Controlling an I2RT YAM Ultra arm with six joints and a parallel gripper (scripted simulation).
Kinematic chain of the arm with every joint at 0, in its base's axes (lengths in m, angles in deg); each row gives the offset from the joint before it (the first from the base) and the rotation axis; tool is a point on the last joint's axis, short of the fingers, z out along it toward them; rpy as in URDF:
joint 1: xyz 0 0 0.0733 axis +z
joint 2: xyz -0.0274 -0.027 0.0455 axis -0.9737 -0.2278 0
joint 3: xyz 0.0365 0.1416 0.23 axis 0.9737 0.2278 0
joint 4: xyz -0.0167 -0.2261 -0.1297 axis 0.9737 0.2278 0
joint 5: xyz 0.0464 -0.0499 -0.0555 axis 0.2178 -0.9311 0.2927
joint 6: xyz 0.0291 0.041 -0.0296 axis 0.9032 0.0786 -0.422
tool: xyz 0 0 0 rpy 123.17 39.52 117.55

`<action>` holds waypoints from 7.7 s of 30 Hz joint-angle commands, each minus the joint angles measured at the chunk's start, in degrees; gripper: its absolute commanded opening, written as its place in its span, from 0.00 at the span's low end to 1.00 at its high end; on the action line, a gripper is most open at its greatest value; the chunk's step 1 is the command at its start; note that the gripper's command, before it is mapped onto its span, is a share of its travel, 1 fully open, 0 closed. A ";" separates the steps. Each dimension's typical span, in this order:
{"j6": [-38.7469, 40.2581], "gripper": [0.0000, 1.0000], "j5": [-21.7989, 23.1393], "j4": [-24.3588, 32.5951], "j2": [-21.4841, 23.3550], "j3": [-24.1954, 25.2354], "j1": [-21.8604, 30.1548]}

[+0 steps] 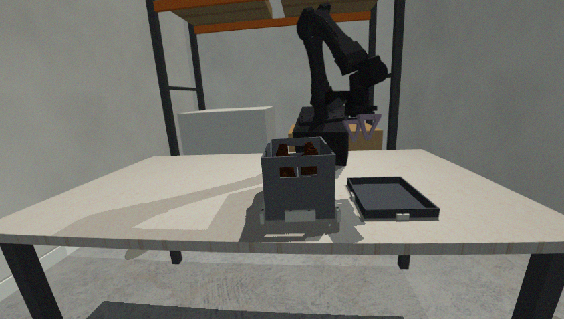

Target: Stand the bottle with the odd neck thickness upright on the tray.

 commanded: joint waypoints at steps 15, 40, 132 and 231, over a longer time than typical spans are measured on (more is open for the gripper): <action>-28.99 1.00 4.19 -8.71 7.95 -3.90 -7.28; -61.89 1.00 11.19 -18.59 15.31 -6.07 -16.22; -77.19 0.00 23.90 31.44 -9.69 -35.43 -49.01; -78.09 0.61 24.09 31.69 -8.88 -35.58 -49.53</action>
